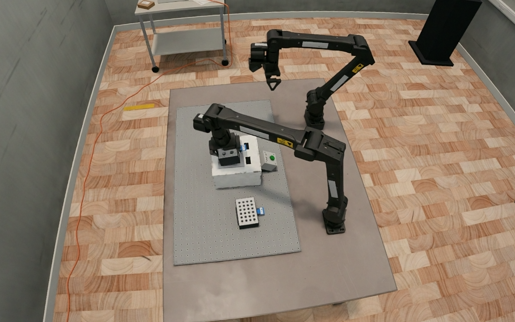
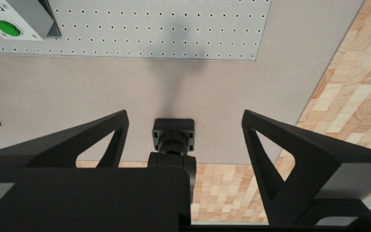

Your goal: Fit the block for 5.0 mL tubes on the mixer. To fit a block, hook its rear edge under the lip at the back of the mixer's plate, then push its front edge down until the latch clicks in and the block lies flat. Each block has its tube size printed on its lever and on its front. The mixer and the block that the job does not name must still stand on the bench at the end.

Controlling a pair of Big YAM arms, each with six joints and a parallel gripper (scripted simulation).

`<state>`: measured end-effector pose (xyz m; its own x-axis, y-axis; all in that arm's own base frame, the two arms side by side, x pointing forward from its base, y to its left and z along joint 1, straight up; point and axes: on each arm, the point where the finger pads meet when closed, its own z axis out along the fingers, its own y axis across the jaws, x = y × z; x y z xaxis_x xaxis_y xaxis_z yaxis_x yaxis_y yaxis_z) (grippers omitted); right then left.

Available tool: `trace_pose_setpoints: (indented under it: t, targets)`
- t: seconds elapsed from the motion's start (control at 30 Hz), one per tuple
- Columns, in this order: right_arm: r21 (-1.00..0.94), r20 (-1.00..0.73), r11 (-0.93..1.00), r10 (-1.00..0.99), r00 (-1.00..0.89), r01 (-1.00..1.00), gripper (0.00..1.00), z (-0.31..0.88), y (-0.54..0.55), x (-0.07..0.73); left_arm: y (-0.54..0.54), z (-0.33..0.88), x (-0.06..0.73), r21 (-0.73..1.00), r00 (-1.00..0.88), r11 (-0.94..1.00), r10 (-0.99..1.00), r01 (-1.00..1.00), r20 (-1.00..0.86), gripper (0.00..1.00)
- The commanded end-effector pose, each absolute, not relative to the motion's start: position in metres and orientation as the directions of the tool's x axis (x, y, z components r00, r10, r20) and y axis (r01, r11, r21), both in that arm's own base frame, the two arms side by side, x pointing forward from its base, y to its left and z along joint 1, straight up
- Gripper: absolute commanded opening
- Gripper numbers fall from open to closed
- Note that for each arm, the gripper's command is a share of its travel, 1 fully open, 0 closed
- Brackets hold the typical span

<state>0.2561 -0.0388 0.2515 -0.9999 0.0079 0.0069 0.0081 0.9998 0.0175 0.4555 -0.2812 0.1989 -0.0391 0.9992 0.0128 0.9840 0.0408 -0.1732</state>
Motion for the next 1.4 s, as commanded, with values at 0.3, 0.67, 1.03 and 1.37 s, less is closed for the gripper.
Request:
trace_pose_setpoints:
  t: [0.3, 0.67, 1.03, 1.37]
  targets:
    - [0.016, 0.020, 1.000, 0.022, -1.000, 0.022, 1.00, 0.248, -0.042, 0.255, -0.279, 0.215, 0.465, -0.161, -0.032, 0.037, 0.999, 0.986, 0.030, 0.00]
    - [0.011, -0.013, 1.000, 0.022, -1.000, 0.022, 1.00, 0.261, -0.043, 0.263, -0.283, 0.215, 0.483, -0.124, -0.062, 0.061, 0.998, 0.990, -0.008, 0.00]
    - [0.008, -0.030, 1.000, 0.022, -0.999, 0.022, 1.00, 0.268, -0.044, 0.267, -0.286, 0.216, 0.483, -0.089, -0.060, 0.060, 0.998, 0.994, 0.006, 0.00]
    - [0.007, -0.035, 1.000, 0.022, -0.999, 0.022, 1.00, 0.270, -0.044, 0.267, -0.287, 0.217, 0.482, -0.083, -0.059, 0.060, 0.998, 0.995, 0.018, 0.00]
